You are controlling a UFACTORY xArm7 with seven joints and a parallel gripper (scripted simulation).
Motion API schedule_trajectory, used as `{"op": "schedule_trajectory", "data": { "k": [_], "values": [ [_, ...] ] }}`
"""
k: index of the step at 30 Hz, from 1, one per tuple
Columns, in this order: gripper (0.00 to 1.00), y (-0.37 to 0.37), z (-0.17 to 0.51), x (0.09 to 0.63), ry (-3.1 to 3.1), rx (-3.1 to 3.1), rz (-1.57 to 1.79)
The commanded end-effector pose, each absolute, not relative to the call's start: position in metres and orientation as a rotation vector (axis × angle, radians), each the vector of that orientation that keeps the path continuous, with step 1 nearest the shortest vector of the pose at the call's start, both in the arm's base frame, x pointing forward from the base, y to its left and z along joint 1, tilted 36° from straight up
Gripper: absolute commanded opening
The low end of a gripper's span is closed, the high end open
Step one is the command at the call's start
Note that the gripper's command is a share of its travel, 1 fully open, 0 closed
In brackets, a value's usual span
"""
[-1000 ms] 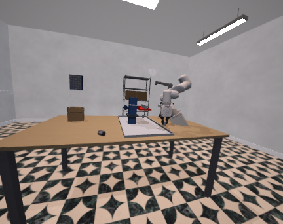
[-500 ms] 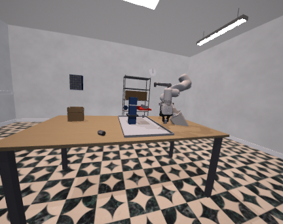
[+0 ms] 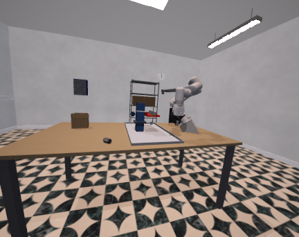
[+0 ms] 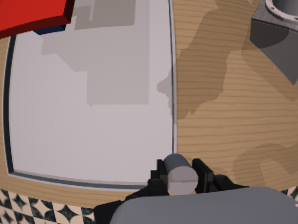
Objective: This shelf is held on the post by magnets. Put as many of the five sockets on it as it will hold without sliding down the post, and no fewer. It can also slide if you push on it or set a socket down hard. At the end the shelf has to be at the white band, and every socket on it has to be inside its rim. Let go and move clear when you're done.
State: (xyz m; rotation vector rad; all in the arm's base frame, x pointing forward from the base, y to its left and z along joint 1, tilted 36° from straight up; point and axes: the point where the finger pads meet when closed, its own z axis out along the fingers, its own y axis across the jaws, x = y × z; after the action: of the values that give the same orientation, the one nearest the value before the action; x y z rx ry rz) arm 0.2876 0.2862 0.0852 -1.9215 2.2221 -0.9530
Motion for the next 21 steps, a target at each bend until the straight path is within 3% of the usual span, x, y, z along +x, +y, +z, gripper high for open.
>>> {"op": "schedule_trajectory", "data": {
  "k": [1,21],
  "values": [
    [0.00,0.294,0.097,0.276,2.219,-1.922,-0.951],
    [0.00,0.325,0.143,0.221,2.219,-1.922,-0.951]
  ]
}}
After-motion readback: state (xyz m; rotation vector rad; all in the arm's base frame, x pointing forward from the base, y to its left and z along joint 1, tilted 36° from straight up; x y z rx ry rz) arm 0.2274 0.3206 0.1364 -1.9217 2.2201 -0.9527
